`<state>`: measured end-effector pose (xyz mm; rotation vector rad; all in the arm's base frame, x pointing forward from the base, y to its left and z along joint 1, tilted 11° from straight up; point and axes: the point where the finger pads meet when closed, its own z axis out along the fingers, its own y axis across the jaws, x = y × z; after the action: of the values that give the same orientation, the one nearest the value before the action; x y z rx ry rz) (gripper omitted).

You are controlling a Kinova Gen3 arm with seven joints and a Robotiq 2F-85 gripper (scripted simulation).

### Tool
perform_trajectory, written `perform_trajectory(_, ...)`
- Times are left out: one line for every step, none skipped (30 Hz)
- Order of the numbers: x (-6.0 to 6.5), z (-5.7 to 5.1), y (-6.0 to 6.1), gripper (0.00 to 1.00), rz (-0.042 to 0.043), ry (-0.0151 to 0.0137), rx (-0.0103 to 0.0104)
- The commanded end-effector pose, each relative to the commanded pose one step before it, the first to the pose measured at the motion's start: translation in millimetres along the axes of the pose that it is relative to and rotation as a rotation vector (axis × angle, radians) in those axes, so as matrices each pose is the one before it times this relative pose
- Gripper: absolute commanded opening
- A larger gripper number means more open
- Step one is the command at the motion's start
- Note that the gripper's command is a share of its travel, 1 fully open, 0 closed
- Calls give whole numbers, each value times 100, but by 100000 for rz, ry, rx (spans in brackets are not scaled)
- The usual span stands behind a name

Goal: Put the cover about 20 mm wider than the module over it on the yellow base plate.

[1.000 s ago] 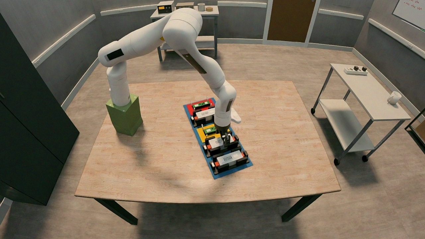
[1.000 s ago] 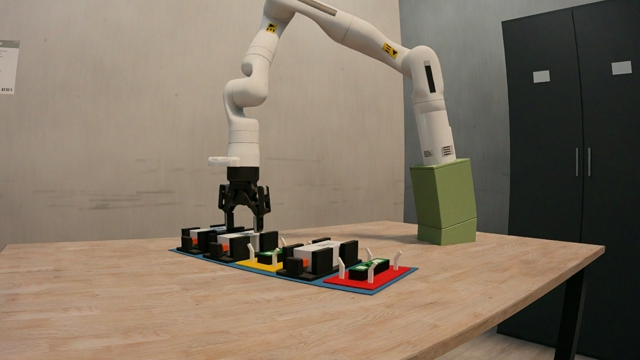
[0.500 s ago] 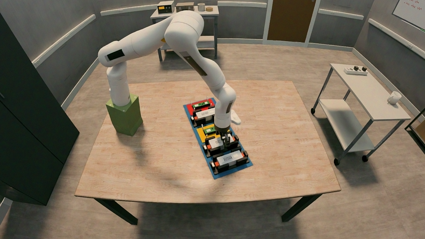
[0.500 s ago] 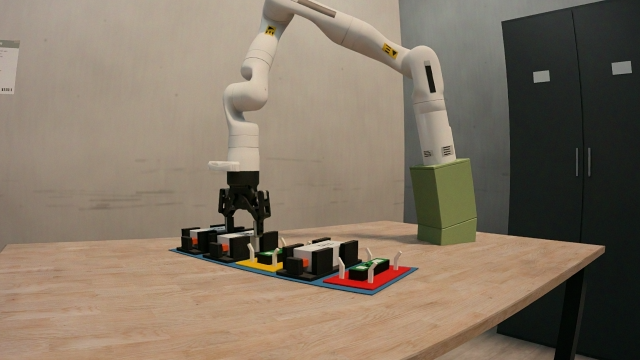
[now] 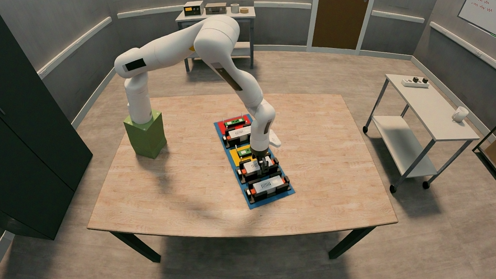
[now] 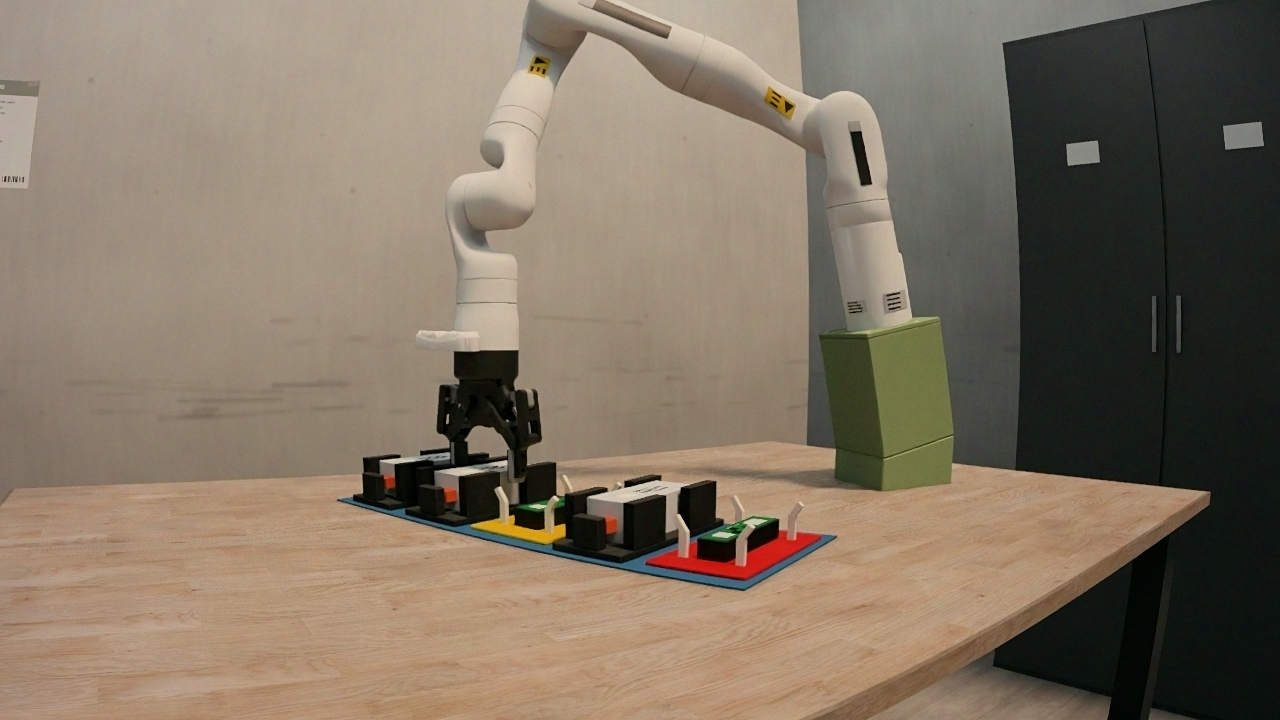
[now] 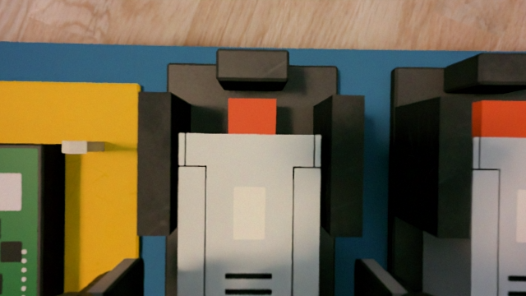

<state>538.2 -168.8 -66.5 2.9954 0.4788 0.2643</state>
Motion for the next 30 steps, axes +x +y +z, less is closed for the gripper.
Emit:
perform_trajectory(77,53,55,100,-1,162,-131)
perform_trajectory(0,0,0,100,0,0,0)
perform_trajectory(0,0,0,100,0,0,0)
perform_trajectory(0,0,0,100,0,0,0)
perform_trajectory(0,0,0,100,0,0,0)
perform_trajectory(0,0,0,100,0,0,0)
perform_trajectory(0,95,0,100,0,1,0)
perform_trajectory(0,101,0,100,0,0,0)
perform_trajectory(0,101,0,100,0,0,0)
perform_trajectory(0,101,0,100,0,0,0)
perform_trajectory(0,101,0,100,0,0,0)
perform_trajectory(0,101,0,100,0,0,0)
perform_trajectory(0,101,0,100,0,0,0)
perform_trajectory(0,101,0,100,0,0,0)
perform_trajectory(0,101,0,100,0,0,0)
perform_trajectory(0,101,0,100,0,0,0)
perform_trajectory(0,0,0,100,0,0,0)
perform_trajectory(0,0,0,100,0,0,0)
perform_trajectory(0,0,0,100,0,0,0)
perform_trajectory(0,0,0,100,0,0,0)
perform_trajectory(0,0,0,100,0,0,0)
perform_trajectory(0,0,0,100,0,0,0)
perform_trajectory(0,0,0,100,0,0,0)
perform_trajectory(1,-6,0,70,0,1,0)
perform_trajectory(0,0,0,70,0,0,0)
perform_trajectory(0,0,0,70,0,0,0)
perform_trajectory(0,0,0,70,0,0,0)
perform_trajectory(0,0,0,70,0,0,0)
perform_trajectory(0,0,0,70,0,0,0)
perform_trajectory(0,0,0,70,0,0,0)
